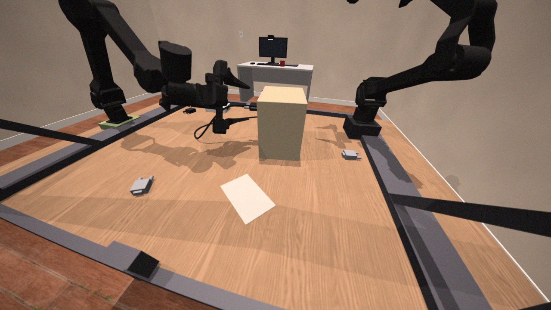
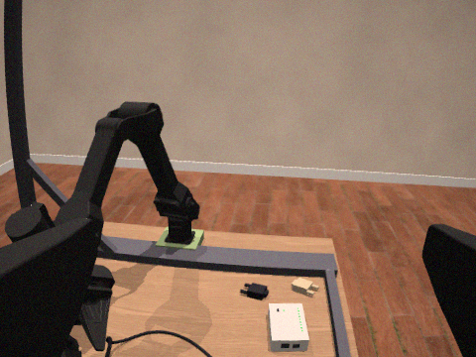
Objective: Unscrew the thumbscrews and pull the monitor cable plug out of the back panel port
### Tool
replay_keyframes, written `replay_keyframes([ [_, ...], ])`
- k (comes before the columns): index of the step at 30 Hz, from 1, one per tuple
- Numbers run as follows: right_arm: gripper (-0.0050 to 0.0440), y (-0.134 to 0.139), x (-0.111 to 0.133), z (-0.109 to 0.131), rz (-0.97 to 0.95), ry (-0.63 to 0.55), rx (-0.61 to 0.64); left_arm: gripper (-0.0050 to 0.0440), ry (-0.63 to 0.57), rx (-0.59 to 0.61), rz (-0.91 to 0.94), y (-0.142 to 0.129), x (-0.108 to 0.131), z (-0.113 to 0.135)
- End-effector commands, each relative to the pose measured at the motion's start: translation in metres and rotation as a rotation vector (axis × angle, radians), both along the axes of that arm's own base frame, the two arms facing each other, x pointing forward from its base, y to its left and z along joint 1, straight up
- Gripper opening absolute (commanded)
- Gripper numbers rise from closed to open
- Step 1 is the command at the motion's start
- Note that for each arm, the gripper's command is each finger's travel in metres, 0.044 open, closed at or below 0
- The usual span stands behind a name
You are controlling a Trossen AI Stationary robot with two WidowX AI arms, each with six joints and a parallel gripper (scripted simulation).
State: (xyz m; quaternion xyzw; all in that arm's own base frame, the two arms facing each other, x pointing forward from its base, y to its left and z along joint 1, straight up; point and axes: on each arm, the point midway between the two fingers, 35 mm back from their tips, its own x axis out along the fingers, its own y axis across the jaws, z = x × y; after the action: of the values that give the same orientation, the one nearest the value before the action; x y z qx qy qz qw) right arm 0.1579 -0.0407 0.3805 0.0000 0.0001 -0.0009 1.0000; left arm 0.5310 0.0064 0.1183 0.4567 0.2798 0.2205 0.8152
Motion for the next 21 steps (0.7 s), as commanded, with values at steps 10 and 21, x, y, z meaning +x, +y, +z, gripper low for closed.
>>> replay_keyframes([
  [10,0.0440,0.0012,-0.0003,0.0027,0.002,-0.001,-0.005,0.0440,0.064,0.326,0.036,-0.0055,-0.0061,-0.0057],
  [21,0.0440,0.0012,-0.0003,0.0027,0.002,-0.001,-0.005,0.0224,0.064,0.327,0.036,-0.0055,-0.0062,-0.0057],
])
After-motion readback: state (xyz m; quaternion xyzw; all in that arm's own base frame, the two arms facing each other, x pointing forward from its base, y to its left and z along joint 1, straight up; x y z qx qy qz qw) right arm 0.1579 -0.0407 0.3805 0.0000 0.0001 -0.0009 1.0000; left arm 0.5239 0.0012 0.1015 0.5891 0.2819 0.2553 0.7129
